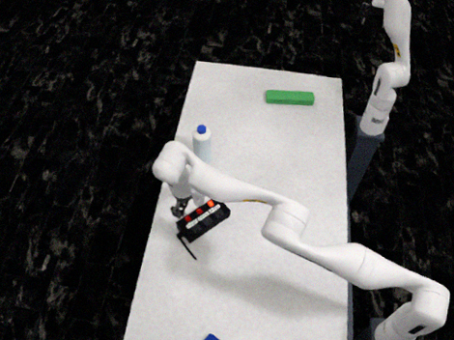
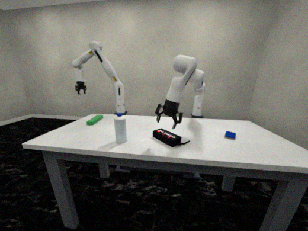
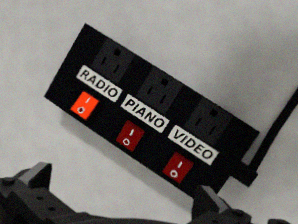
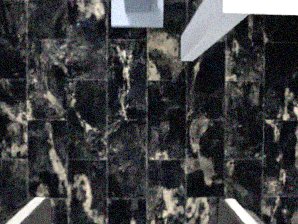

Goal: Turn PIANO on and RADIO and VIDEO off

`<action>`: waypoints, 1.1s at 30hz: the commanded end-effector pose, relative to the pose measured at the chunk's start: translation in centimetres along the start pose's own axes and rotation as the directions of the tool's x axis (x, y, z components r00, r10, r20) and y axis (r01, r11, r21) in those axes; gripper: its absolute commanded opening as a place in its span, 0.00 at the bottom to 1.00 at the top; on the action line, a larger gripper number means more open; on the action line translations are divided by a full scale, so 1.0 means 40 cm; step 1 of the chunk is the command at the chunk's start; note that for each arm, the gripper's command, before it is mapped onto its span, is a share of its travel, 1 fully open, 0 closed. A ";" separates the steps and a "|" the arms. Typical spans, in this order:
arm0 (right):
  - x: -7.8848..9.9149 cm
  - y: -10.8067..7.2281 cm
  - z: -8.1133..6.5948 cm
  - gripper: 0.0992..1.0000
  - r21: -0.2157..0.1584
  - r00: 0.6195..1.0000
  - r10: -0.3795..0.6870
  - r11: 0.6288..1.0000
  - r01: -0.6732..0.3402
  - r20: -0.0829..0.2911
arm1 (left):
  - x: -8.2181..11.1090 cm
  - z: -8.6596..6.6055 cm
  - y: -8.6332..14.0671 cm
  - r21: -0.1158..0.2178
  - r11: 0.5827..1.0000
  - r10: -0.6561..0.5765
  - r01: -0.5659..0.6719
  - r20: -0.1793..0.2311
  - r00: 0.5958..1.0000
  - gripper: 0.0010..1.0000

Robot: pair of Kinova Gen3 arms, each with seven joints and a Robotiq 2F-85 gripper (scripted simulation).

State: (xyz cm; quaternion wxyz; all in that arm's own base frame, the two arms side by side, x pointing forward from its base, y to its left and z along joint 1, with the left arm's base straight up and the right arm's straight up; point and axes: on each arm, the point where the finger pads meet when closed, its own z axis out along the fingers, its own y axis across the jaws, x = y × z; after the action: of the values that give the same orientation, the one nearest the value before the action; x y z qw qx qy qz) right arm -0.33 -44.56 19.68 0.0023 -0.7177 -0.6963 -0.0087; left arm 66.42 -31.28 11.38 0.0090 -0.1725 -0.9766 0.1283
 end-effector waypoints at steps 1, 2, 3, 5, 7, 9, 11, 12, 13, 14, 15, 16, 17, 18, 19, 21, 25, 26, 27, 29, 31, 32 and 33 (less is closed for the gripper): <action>-0.011 -0.012 -0.008 1.00 0.009 1.000 -0.012 1.000 0.012 0.016 | 0.004 0.001 -0.015 0.011 1.000 -0.003 0.003 -0.008 1.000 1.00; -0.011 -0.012 -0.008 1.00 0.009 1.000 -0.012 1.000 0.012 0.016 | 0.004 0.001 -0.015 0.011 1.000 -0.003 0.003 -0.008 1.000 1.00; -0.011 -0.012 -0.008 1.00 0.009 1.000 -0.012 1.000 0.012 0.016 | 0.004 0.001 -0.015 0.011 1.000 -0.003 0.003 -0.008 1.000 1.00; -0.011 -0.012 -0.008 1.00 0.009 1.000 -0.012 1.000 0.012 0.016 | 0.004 0.001 -0.015 0.011 1.000 -0.003 0.003 -0.008 1.000 1.00; -0.011 -0.012 -0.008 1.00 0.009 1.000 -0.012 1.000 0.012 0.016 | 0.004 0.001 -0.015 0.011 1.000 -0.003 0.003 -0.008 1.000 1.00; -0.011 -0.012 -0.008 1.00 0.009 1.000 -0.012 1.000 0.012 0.016 | 0.004 0.001 -0.015 0.011 1.000 -0.003 0.003 -0.008 1.000 1.00; -0.011 -0.012 -0.008 1.00 0.009 1.000 -0.012 1.000 0.012 0.016 | 0.004 0.001 -0.015 0.011 1.000 -0.003 0.003 -0.008 1.000 1.00; -0.011 -0.012 -0.008 1.00 0.009 1.000 -0.012 1.000 0.012 0.016 | 0.004 0.001 -0.015 0.011 1.000 -0.003 0.003 -0.008 1.000 1.00; -0.011 -0.012 -0.008 1.00 0.009 1.000 -0.012 1.000 0.012 0.016 | 0.004 0.001 -0.015 0.011 1.000 -0.003 0.003 -0.008 1.000 1.00; -0.011 -0.012 -0.008 1.00 0.009 1.000 -0.012 1.000 0.012 0.016 | 0.004 0.001 -0.015 0.011 1.000 -0.003 0.003 -0.008 1.000 1.00; -0.011 -0.012 -0.008 1.00 0.009 1.000 -0.012 1.000 0.012 0.016 | 0.004 0.001 -0.015 0.011 1.000 -0.003 0.003 -0.008 1.000 1.00; -0.011 -0.012 -0.008 1.00 0.009 1.000 -0.012 1.000 0.012 0.016 | 0.004 0.001 -0.015 0.011 1.000 -0.003 0.003 -0.008 1.000 1.00; -0.011 -0.012 -0.008 1.00 0.009 1.000 -0.012 1.000 0.012 0.016 | 0.004 0.001 -0.015 0.011 1.000 -0.003 0.003 -0.008 1.000 1.00; -0.011 -0.012 -0.008 1.00 0.009 1.000 -0.012 1.000 0.012 0.016 | 0.004 0.001 -0.015 0.011 1.000 -0.003 0.003 -0.008 1.000 1.00; -0.011 -0.012 -0.008 1.00 0.009 1.000 -0.012 1.000 0.012 0.016 | 0.004 0.001 -0.015 0.011 1.000 -0.003 0.003 -0.008 1.000 1.00; -0.011 -0.012 -0.008 1.00 0.009 1.000 -0.012 1.000 0.012 0.016 | 0.004 0.001 -0.015 0.011 1.000 -0.003 0.003 -0.008 1.000 1.00; -0.011 -0.012 -0.008 1.00 0.009 1.000 -0.012 1.000 0.012 0.016 | 0.004 0.001 -0.015 0.011 1.000 -0.003 0.003 -0.008 1.000 1.00; -0.011 -0.012 -0.008 1.00 0.009 1.000 -0.012 1.000 0.012 0.016 | 0.004 0.001 -0.015 0.011 1.000 -0.003 0.003 -0.008 1.000 1.00; -0.011 -0.012 -0.008 1.00 0.009 1.000 -0.012 1.000 0.012 0.016 | 0.004 0.001 -0.015 0.011 1.000 -0.003 0.003 -0.008 1.000 1.00; -0.011 -0.012 -0.008 1.00 0.009 1.000 -0.012 1.000 0.012 0.016 | 0.004 0.001 -0.015 0.011 1.000 -0.003 0.003 -0.008 1.000 1.00; -0.011 -0.012 -0.008 1.00 0.009 1.000 -0.012 1.000 0.012 0.016 | 0.004 0.001 -0.015 0.011 1.000 -0.003 0.003 -0.008 1.000 1.00; -0.011 -0.012 -0.008 1.00 0.009 1.000 -0.012 1.000 0.012 0.016 | 0.004 0.001 -0.015 0.011 1.000 -0.003 0.003 -0.008 1.000 1.00; -0.011 -0.012 -0.008 1.00 0.009 1.000 -0.012 1.000 0.012 0.016 | 0.004 0.001 -0.015 0.011 1.000 -0.003 0.003 -0.008 1.000 1.00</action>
State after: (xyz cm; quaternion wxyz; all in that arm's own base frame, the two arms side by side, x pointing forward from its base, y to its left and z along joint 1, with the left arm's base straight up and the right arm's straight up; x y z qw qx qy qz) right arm -0.33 -44.56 19.68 0.0023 -0.7177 -0.6963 -0.0087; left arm 66.41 -31.33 11.32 0.0097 -0.1723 -0.9766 0.1286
